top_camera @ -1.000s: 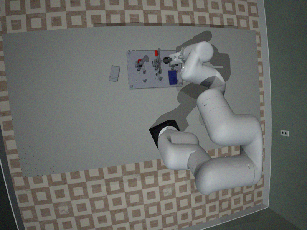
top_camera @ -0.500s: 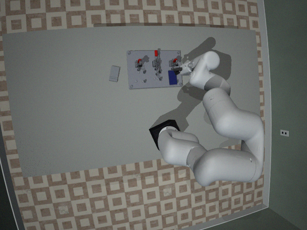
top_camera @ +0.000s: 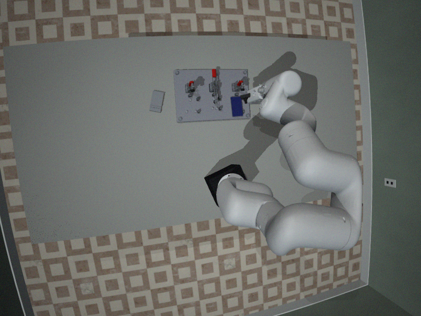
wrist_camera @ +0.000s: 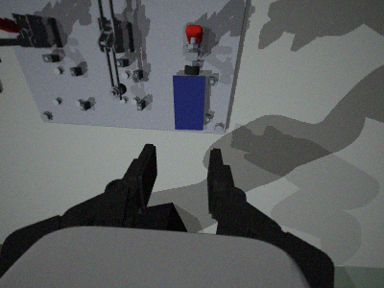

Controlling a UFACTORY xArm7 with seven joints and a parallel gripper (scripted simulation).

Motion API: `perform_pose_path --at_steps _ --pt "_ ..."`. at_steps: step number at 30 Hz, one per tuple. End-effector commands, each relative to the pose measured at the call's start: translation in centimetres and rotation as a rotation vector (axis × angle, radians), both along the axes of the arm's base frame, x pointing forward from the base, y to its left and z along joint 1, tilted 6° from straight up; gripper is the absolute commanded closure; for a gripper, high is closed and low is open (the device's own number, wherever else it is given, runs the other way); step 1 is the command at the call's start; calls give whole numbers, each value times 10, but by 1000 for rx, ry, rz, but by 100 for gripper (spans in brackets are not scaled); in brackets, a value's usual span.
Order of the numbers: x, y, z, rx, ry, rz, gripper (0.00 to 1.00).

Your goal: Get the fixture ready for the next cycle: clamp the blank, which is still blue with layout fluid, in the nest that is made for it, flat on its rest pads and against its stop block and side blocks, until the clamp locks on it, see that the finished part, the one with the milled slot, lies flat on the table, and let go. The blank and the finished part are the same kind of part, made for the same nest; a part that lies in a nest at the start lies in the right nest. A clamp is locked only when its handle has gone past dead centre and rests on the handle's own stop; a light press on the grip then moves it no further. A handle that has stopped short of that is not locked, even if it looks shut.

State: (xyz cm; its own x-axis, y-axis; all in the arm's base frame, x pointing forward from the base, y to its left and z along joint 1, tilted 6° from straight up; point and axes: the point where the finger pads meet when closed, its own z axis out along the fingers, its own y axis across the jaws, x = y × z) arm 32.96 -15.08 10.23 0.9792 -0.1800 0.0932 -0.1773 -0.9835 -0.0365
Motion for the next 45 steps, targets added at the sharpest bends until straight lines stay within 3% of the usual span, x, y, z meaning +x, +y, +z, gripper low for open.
perform_pose_path --at_steps 1,25,26,45 --pt "1 -1 1 -2 -3 0 53" --pt "1 -1 1 -2 -3 0 53" --pt "1 -1 1 -2 -3 0 100" --pt "1 -1 1 -2 -3 0 100"
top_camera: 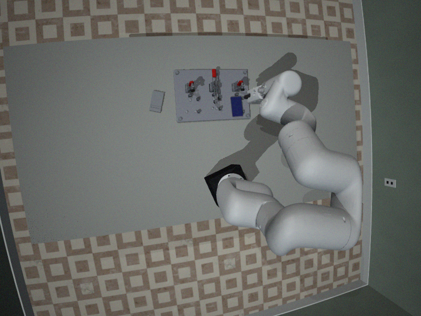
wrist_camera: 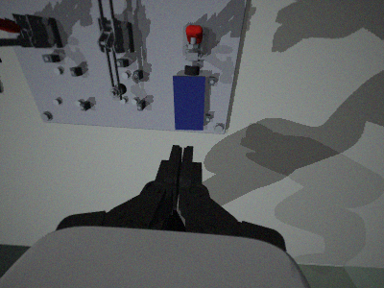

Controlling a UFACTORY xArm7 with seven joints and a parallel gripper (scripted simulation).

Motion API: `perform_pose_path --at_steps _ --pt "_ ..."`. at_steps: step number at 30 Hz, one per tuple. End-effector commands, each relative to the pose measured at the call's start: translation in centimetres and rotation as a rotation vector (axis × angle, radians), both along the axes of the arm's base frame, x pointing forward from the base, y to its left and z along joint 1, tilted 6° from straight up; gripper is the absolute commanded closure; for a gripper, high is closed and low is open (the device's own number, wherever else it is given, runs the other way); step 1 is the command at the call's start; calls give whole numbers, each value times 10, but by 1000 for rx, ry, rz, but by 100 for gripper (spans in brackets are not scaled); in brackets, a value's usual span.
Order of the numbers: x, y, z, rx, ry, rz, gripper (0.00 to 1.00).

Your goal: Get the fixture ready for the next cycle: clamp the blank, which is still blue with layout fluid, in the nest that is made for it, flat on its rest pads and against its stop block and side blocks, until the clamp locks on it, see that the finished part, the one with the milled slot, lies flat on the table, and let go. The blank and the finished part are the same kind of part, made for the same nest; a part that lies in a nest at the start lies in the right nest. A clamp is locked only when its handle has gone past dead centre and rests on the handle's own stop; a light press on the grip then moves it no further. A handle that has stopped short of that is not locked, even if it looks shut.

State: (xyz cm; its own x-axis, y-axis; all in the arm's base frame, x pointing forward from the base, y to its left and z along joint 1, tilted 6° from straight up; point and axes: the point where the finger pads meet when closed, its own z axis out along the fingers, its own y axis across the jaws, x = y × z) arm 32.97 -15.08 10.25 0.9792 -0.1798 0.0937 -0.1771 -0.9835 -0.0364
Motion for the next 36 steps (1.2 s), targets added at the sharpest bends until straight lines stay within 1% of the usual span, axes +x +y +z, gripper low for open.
perform_pose_path --at_steps 1,23,25,27,29,36 --pt "1 -1 1 -2 -3 0 100" --pt "1 -1 -1 -1 -3 0 100" --pt "2 0 -9 -1 -3 0 100" --pt "3 0 -22 -1 -3 0 100" --pt "3 0 -22 -1 -3 0 100" --pt "11 1 -94 -1 -3 0 100"
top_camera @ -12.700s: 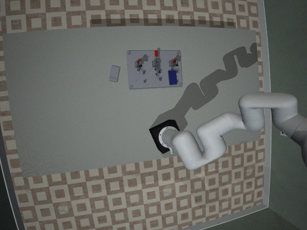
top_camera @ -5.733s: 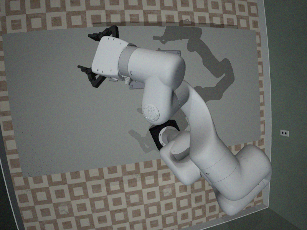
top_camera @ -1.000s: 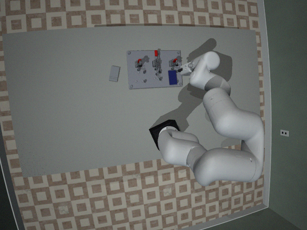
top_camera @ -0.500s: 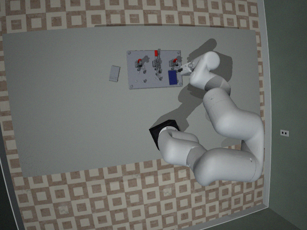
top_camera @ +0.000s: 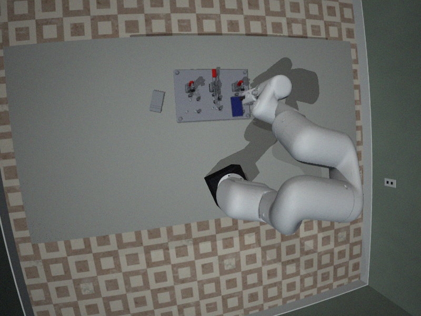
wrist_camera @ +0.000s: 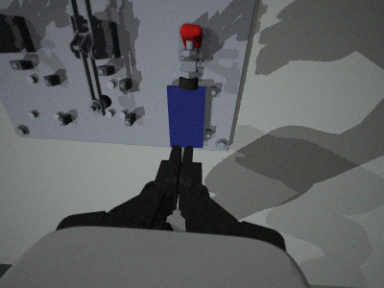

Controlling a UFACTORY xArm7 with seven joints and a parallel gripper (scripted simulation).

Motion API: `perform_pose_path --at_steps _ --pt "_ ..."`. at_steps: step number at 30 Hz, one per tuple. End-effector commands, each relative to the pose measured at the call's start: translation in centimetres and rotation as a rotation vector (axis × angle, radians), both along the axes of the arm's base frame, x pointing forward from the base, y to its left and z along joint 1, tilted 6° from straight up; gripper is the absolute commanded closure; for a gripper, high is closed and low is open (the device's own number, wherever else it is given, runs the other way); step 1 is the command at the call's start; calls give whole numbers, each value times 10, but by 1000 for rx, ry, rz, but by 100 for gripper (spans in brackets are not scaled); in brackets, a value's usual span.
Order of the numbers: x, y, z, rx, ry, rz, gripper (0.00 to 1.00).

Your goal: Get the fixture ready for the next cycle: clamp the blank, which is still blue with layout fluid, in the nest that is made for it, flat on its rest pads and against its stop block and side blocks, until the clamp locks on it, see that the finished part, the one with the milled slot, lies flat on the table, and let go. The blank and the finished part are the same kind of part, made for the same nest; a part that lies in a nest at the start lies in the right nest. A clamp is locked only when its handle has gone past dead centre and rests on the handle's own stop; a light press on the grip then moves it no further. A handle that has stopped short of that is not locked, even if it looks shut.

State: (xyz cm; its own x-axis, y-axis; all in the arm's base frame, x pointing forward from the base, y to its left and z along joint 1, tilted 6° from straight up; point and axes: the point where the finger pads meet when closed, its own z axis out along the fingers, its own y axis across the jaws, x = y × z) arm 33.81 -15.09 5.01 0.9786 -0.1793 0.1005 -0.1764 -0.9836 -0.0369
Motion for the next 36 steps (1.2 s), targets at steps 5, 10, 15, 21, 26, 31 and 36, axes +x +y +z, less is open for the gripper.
perform_pose_path --at_steps 5,10,15,21,26,31,36 --pt "5 2 -70 0 4 0 100" --pt "6 2 -79 0 4 0 100" --pt "5 2 -80 0 4 0 100" --pt "-18 8 -82 0 4 0 100" --pt "-46 14 -85 0 4 0 100" --pt "-64 19 -86 0 4 0 100" --pt "-76 22 -88 0 4 0 100"
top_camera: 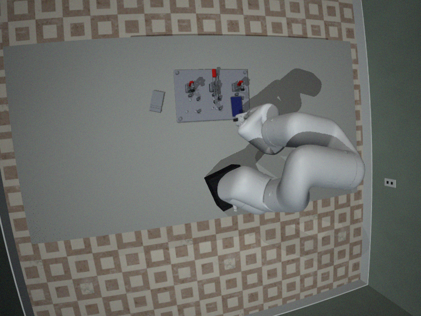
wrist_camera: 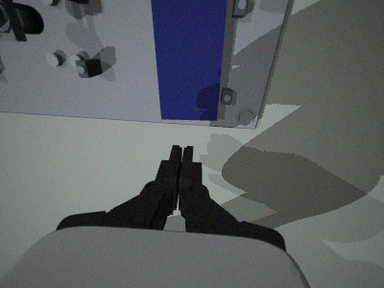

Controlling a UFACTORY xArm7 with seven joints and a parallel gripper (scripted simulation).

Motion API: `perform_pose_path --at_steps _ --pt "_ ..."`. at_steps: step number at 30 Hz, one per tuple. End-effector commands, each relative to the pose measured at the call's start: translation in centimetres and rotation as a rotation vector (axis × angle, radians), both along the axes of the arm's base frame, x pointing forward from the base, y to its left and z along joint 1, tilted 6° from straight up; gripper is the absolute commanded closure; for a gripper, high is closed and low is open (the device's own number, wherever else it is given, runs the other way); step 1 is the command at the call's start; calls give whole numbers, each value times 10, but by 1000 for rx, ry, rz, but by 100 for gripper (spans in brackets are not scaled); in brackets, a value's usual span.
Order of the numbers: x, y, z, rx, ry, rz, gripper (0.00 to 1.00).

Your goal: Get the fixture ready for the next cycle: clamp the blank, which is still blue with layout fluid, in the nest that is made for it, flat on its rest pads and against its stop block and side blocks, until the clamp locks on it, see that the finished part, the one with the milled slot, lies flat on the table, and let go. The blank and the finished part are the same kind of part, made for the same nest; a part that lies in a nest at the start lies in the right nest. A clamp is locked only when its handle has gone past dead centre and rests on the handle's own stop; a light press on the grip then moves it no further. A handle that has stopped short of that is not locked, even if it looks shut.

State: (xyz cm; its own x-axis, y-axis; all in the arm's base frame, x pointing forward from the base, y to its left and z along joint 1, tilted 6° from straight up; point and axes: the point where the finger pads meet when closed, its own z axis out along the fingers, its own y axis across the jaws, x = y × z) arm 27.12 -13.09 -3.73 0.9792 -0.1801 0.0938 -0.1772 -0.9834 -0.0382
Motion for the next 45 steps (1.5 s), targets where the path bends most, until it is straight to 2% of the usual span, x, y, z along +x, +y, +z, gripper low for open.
perform_pose_path --at_steps 1,11,23,45 --pt "-10 2 0 -3 -3 0 100" --pt "-11 2 -3 -3 -3 0 100" --pt "-8 3 -35 -3 -3 0 100" --pt "-7 2 -38 -3 -3 0 100"
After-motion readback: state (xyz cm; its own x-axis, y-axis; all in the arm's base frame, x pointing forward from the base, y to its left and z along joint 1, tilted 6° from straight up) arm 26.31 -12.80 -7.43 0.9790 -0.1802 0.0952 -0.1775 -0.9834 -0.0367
